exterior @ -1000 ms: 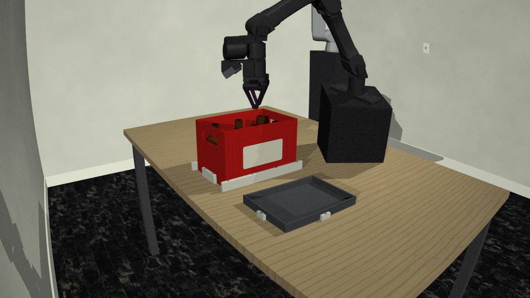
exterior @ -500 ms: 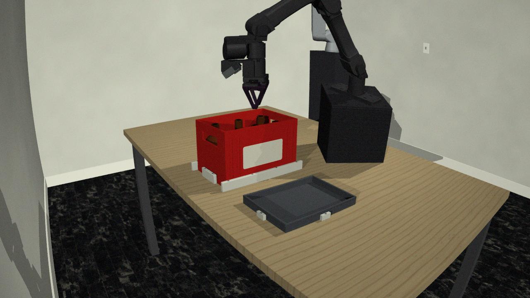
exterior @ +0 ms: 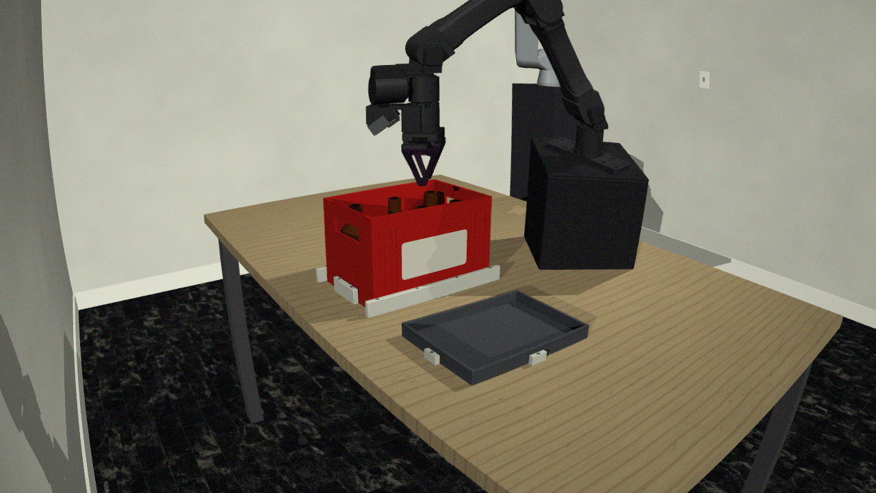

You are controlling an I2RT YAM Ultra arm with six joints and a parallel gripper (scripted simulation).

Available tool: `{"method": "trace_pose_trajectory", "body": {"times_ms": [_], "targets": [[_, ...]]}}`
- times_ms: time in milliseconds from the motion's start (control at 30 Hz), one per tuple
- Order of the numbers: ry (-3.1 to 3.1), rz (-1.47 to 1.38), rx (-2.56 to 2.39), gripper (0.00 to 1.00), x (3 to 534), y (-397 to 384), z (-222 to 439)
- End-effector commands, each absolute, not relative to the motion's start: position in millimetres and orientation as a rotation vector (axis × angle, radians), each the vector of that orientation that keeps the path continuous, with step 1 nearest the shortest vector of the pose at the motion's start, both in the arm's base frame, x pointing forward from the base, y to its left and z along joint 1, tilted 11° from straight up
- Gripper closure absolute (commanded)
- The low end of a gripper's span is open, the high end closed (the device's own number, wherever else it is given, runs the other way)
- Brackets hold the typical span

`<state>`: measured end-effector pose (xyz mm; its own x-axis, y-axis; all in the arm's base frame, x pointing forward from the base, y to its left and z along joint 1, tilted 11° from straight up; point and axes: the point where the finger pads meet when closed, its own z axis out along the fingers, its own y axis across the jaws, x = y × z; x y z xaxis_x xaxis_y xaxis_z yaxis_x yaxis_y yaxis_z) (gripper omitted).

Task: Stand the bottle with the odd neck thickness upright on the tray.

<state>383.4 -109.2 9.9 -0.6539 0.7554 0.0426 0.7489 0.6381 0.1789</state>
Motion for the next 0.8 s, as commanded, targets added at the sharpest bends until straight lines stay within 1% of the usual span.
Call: {"method": "trace_pose_trajectory", "body": {"times_ms": [0,400,567,633,667,767], "targets": [[2.802,0.265,1.296,0.39,384,-110,2],[2.779,0.267,1.280,0.39,392,-110,-3],[2.803,0.265,1.293,0.39,386,-106,-17],[2.803,0.265,1.293,0.39,386,-106,-17],[2.762,0.267,1.277,0.39,394,-111,-3],[2.791,0.266,1.288,0.39,390,-108,-17]]}}
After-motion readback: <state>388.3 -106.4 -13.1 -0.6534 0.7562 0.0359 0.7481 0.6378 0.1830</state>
